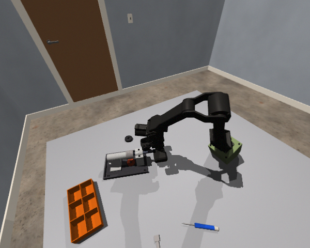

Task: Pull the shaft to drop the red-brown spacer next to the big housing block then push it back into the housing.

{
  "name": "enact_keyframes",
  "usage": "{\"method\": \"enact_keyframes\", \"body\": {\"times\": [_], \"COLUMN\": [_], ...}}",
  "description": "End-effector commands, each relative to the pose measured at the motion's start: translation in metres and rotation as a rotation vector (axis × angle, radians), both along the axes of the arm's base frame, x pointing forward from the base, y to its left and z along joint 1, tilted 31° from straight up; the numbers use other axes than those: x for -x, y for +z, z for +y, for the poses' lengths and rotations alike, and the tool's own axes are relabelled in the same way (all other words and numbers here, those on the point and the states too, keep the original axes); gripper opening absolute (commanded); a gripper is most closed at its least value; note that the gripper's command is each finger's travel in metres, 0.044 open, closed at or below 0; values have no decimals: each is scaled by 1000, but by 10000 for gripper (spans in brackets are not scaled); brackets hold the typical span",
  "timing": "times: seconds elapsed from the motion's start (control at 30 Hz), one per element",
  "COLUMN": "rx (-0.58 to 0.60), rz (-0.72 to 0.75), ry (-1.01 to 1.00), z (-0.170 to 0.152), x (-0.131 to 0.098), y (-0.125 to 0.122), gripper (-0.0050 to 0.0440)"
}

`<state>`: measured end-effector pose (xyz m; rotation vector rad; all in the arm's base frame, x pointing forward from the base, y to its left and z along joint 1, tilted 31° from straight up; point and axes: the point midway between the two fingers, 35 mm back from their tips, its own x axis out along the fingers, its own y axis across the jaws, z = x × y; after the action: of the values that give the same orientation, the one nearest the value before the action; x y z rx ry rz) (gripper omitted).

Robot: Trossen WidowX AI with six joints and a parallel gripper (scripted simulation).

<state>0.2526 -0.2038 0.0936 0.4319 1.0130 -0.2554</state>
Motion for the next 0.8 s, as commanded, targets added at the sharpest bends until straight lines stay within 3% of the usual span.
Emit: {"method": "enact_keyframes", "body": {"times": [0.0,0.77], "rx": [25,24], "rz": [-21,-21], "ry": [-1,-2], "z": [-5,-8], "x": [-5,-9], "y": [10,13], "gripper": [-50,-50]}}
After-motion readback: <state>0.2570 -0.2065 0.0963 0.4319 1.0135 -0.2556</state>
